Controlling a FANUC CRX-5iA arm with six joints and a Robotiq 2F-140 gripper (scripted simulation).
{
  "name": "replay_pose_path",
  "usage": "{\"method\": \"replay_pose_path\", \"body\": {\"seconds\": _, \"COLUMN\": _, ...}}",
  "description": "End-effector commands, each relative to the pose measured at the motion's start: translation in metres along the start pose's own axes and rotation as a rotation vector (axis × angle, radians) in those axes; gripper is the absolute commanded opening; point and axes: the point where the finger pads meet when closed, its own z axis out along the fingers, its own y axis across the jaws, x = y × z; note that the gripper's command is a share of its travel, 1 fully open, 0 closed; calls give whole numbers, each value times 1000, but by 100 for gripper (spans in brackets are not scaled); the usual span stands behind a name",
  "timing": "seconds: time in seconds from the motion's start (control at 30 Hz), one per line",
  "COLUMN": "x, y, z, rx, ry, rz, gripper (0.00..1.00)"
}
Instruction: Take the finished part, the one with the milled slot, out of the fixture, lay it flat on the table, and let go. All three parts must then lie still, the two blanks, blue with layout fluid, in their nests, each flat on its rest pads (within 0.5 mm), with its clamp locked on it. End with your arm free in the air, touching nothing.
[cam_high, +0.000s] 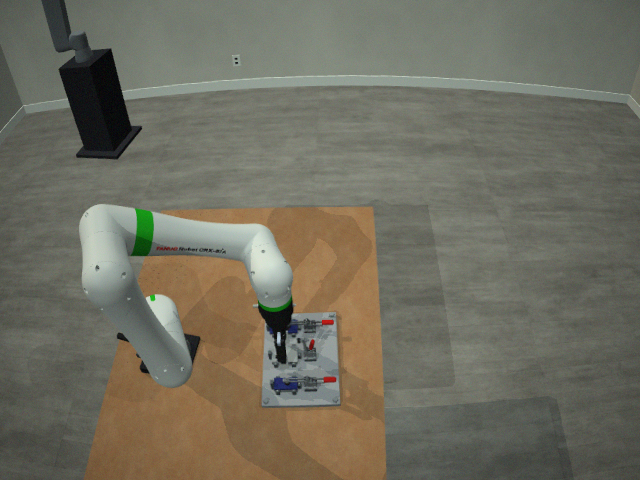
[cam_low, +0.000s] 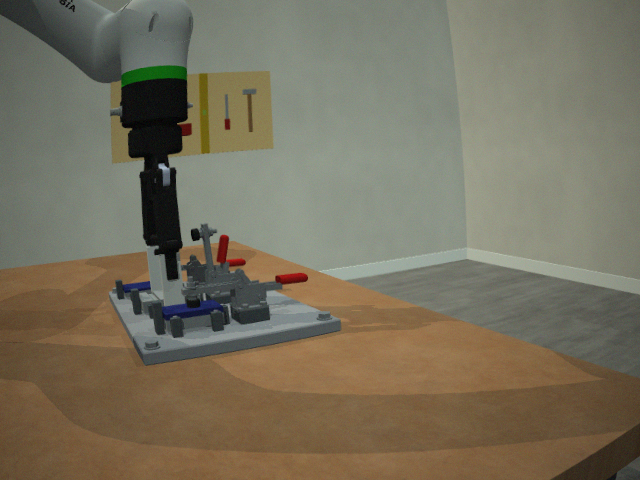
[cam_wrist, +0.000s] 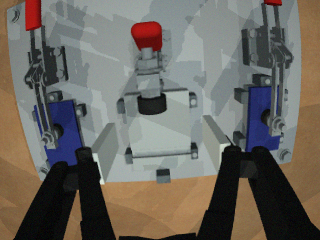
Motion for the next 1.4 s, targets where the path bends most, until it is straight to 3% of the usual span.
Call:
{"method": "replay_pose_path", "body": {"seconds": 0.0, "x": 0, "y": 0, "z": 0, "rx": 0, "ry": 0, "rz": 0, "gripper": 58}}
{"method": "replay_pose_path", "body": {"seconds": 0.97, "x": 0, "y": 0, "z": 0, "rx": 0, "ry": 0, "rz": 0, "gripper": 58}}
{"method": "replay_pose_path", "body": {"seconds": 1.0, "x": 0, "y": 0, "z": 0, "rx": 0, "ry": 0, "rz": 0, "gripper": 0}}
{"method": "replay_pose_path", "body": {"seconds": 1.37, "x": 0, "y": 0, "z": 0, "rx": 0, "ry": 0, "rz": 0, "gripper": 0}}
